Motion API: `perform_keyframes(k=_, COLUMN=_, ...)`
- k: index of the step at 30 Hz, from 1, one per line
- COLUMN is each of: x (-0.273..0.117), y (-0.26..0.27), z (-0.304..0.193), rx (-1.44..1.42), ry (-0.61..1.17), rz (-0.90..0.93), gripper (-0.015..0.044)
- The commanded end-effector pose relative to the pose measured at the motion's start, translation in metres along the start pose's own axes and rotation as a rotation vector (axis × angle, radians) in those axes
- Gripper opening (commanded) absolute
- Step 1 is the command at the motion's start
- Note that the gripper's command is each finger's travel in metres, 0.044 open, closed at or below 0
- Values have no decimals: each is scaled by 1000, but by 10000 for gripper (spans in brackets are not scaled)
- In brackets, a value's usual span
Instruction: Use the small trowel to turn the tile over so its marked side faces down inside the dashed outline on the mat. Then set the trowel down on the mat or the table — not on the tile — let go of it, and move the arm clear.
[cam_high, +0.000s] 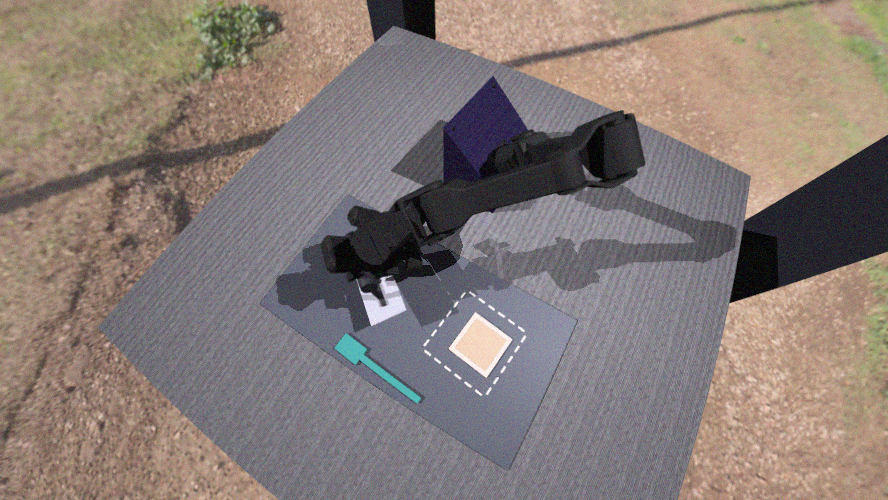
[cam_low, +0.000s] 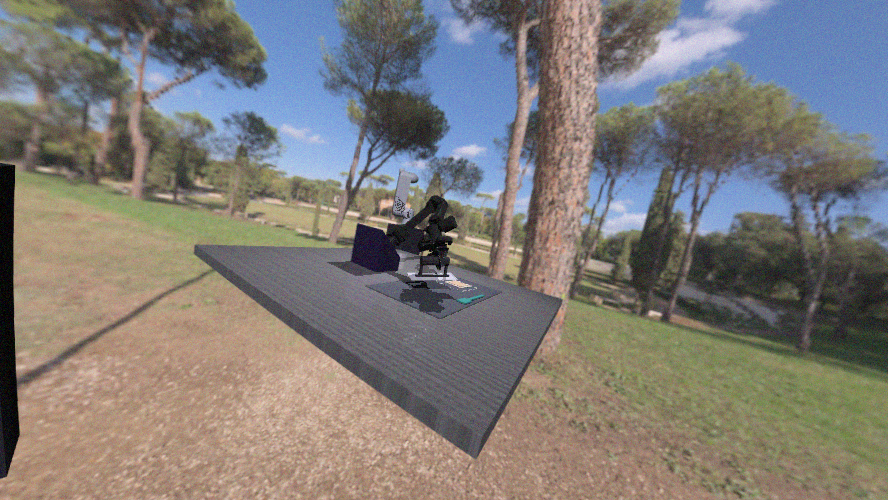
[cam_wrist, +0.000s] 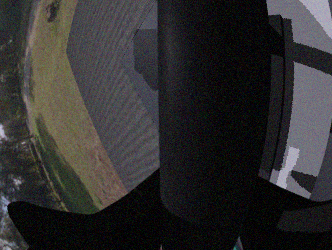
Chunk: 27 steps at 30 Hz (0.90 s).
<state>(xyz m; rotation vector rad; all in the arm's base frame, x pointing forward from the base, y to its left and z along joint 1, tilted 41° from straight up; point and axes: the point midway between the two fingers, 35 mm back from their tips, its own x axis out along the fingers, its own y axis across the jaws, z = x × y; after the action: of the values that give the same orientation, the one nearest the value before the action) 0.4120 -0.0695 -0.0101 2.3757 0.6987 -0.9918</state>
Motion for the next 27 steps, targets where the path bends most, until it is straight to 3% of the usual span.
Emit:
perform_keyframes(k=1, x=8, y=14, z=6, rx=85, ry=-70, rz=10, gripper=0)
perform_keyframes(k=27, x=57, y=44, z=66, rx=580, ry=-614, rz=81, gripper=0)
